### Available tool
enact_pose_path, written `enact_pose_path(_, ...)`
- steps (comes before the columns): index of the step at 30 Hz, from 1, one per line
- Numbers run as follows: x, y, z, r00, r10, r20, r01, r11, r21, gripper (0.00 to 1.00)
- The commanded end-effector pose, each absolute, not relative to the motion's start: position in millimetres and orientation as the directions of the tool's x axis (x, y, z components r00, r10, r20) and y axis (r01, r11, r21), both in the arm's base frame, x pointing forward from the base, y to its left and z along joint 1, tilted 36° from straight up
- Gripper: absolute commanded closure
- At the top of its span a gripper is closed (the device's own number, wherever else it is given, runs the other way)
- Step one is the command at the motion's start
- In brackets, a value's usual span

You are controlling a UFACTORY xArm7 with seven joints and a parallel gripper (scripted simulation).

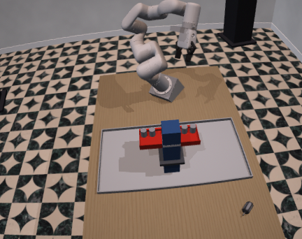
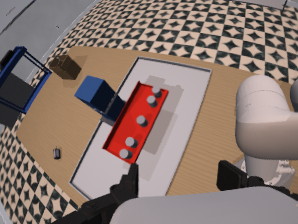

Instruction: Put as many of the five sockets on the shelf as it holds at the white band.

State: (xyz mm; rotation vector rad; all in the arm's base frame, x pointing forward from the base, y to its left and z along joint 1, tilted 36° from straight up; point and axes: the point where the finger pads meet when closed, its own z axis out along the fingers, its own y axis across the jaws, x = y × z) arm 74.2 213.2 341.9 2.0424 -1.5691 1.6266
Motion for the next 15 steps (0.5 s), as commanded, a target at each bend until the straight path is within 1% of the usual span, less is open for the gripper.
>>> enact_pose_path(1,103.8,169.8,365.2,-0.125,-0.775,0.62,-0.8,-0.29,-0.525,0.0)
enact_pose_path(2,103.8,169.8,365.2,-0.125,-0.775,0.62,-0.8,-0.29,-0.525,0.0)
enact_pose_path(3,114.4,149.6,367.1,-0.146,-0.82,0.553,-0.825,-0.207,-0.526,0.0)
enact_pose_path(5,114.4,149.6,367.1,-0.146,-0.82,0.553,-0.825,-0.207,-0.526,0.0)
enact_pose_path(6,122.9,131.7,366.4,-0.168,-0.855,0.491,-0.844,-0.133,-0.52,0.0)
enact_pose_path(7,122.9,131.7,366.4,-0.168,-0.855,0.491,-0.844,-0.133,-0.52,0.0)
enact_pose_path(8,129.4,117.0,364.3,-0.188,-0.879,0.437,-0.857,-0.07,-0.51,0.0)
enact_pose_path(9,129.4,117.0,364.3,-0.188,-0.879,0.437,-0.857,-0.07,-0.51,0.0)
enact_pose_path(11,136.9,98.3,359.5,-0.217,-0.905,0.367,-0.872,0.011,-0.489,0.0)
enact_pose_path(15,139.3,91.9,357.3,-0.228,-0.912,0.342,-0.876,0.039,-0.48,0.0)
